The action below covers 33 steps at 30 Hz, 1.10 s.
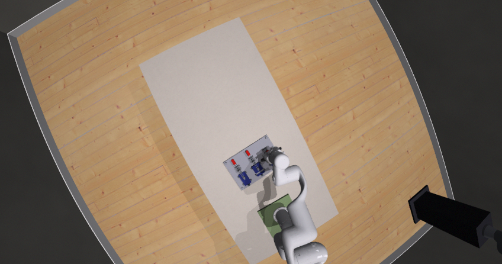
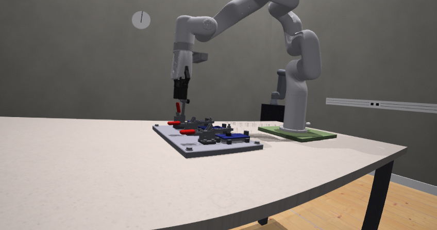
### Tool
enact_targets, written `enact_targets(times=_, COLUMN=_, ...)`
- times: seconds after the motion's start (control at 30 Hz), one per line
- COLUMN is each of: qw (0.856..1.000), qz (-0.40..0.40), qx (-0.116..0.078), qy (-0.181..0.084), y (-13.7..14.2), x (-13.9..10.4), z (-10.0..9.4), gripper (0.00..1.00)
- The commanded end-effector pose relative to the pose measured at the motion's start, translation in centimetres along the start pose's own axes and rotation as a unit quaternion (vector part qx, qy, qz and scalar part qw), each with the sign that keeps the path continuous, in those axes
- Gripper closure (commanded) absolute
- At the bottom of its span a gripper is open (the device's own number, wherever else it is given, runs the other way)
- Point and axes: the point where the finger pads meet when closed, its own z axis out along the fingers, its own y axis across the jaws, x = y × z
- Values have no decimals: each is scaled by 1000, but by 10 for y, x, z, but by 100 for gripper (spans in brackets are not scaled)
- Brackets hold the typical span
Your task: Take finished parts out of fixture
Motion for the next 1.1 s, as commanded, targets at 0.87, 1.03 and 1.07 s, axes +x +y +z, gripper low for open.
enact_targets(times=0.87, qw=1000, qz=0, qx=1, qy=-2, y=0, x=-1, z=8, gripper=0)
enact_targets(times=1.03, qw=1000, qz=0, qx=1, qy=-2, y=0, x=-1, z=11, gripper=0)
enact_targets(times=1.07, qw=1000, qz=0, qx=1, qy=-2, y=0, x=-1, z=11, gripper=0)
